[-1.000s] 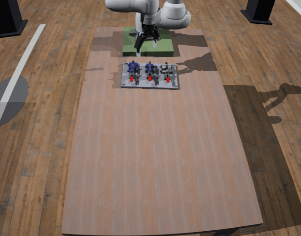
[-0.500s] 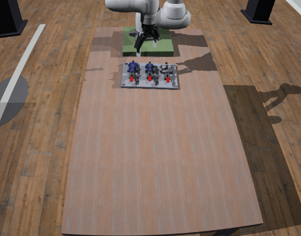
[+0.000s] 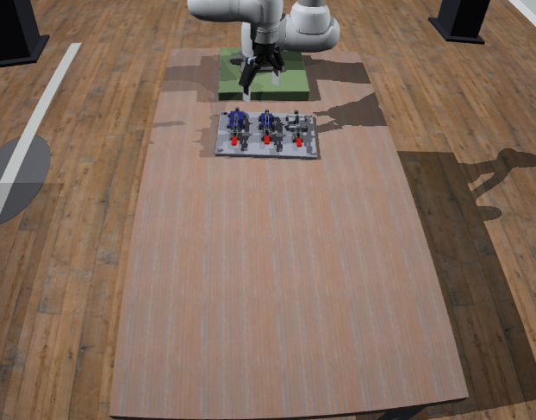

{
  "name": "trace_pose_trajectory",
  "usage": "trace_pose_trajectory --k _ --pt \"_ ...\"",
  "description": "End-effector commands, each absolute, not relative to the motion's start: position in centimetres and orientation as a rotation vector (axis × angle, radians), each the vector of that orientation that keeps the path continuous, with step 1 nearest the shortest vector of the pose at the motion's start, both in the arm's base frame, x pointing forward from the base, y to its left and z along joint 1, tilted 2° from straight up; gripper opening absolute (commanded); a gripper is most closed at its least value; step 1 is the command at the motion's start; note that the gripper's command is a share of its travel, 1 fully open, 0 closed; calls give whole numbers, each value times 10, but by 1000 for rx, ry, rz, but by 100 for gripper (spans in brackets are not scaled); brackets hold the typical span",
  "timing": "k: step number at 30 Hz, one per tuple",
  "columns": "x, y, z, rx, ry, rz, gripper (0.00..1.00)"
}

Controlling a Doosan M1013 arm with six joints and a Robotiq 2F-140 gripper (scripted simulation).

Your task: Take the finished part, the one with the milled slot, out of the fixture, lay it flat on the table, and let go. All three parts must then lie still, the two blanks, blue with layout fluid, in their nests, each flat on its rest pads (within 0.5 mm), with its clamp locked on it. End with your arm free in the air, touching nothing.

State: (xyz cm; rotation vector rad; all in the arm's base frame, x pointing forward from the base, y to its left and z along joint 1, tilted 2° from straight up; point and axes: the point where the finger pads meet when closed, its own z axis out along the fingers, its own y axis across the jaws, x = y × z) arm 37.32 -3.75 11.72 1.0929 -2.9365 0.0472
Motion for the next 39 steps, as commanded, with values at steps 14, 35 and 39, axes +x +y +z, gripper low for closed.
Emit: trace_pose_trajectory --k 14,35,39 --pt "380 -20 124 1563 -2710 44 100" --pt "389 12 136 2242 -2173 36 100" --pt "392 23 140 2434 -1952 33 100"
